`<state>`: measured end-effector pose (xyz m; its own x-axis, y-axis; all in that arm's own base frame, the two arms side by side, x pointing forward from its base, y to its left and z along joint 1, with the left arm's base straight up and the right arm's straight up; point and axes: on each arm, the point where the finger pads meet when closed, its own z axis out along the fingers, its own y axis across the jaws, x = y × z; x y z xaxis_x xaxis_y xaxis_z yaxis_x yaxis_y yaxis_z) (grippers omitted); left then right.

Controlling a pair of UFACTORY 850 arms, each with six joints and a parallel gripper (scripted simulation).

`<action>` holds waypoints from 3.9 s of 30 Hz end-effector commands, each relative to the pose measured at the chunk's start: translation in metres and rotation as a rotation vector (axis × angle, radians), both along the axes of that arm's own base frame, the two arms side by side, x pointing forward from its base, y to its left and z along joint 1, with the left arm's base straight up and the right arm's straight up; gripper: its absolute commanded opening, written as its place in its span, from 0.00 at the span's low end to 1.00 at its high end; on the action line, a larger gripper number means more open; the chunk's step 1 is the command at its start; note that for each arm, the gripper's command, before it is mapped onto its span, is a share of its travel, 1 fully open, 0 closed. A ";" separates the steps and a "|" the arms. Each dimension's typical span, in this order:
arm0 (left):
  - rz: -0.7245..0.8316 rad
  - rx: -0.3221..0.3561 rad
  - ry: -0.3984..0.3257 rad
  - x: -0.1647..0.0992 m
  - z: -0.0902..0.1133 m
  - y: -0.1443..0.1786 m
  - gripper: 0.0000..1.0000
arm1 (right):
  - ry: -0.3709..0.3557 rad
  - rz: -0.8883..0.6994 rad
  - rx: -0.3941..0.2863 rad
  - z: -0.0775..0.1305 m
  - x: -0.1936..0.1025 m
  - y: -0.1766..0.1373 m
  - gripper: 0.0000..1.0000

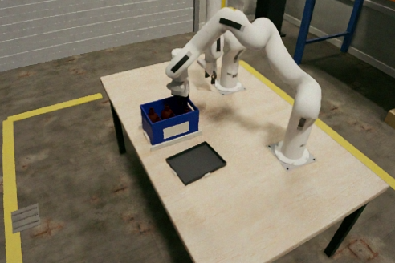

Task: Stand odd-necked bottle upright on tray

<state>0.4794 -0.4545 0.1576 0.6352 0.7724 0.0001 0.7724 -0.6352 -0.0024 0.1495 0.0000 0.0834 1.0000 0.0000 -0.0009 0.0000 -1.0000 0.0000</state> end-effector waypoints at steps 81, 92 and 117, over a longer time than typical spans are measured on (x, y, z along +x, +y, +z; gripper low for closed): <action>0.000 -0.002 -0.002 0.001 0.066 -0.001 0.66 | -0.001 0.000 0.000 0.000 0.001 0.000 1.00; 0.000 -0.002 -0.002 0.001 0.084 -0.001 0.66 | -0.001 0.000 0.000 0.000 0.001 0.000 1.00; 0.000 -0.002 -0.002 0.001 0.086 -0.001 0.00 | -0.001 0.000 0.000 0.000 0.001 0.000 1.00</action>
